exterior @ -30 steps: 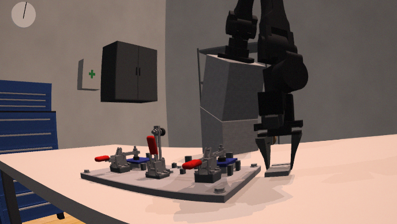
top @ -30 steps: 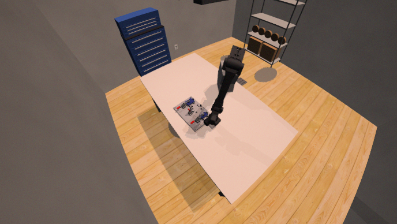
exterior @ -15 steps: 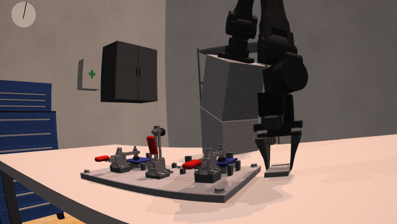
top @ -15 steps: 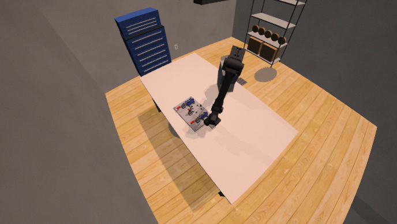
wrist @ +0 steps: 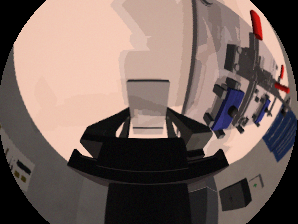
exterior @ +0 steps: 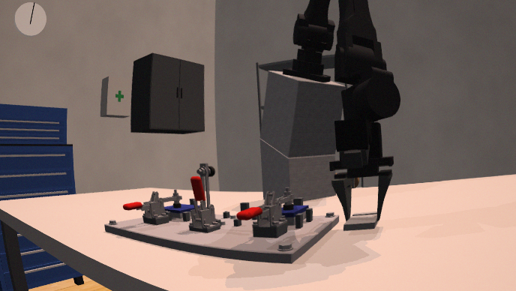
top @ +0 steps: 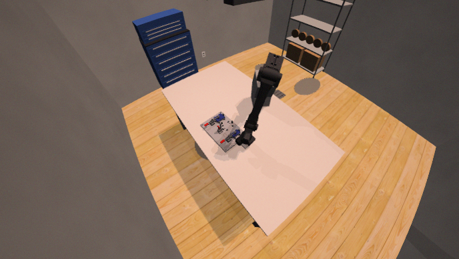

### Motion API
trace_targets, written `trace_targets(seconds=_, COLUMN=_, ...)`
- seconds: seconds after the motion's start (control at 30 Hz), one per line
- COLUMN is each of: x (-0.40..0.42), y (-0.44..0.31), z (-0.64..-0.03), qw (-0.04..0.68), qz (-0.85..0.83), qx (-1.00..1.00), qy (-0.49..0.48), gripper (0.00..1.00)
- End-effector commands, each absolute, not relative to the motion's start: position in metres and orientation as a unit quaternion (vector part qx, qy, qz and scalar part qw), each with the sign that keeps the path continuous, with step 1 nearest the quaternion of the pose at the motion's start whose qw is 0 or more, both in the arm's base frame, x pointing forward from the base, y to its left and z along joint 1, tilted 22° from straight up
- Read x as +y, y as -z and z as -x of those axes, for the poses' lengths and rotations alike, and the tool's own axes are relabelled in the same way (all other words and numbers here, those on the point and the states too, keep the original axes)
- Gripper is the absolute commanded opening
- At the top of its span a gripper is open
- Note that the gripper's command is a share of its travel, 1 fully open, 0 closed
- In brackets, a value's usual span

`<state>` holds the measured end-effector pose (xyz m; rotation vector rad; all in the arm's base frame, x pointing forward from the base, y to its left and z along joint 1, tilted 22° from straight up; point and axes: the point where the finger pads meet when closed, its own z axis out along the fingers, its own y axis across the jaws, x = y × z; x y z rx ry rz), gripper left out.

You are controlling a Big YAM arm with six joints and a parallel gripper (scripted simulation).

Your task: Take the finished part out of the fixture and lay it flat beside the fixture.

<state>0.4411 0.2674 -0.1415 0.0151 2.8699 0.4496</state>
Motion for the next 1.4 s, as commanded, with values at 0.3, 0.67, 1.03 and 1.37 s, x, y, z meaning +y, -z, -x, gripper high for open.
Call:
trace_targets(seconds=0.3, x=0.270, y=0.141, z=-0.443, qw=0.122, qz=-0.009, qx=0.980, qy=-0.157, gripper=0.00)
trace_targets(seconds=0.67, x=0.270, y=0.141, z=-0.443, qw=0.122, qz=-0.009, qx=0.980, qy=-0.157, gripper=0.00)
trace_targets(seconds=1.03, x=0.273, y=0.139, z=-0.447, qw=0.126, qz=-0.008, qx=0.979, qy=-0.159, gripper=0.00)
trace_targets(seconds=1.37, x=0.275, y=0.147, z=-0.446, qw=0.121, qz=-0.008, qx=0.980, qy=-0.157, gripper=0.00)
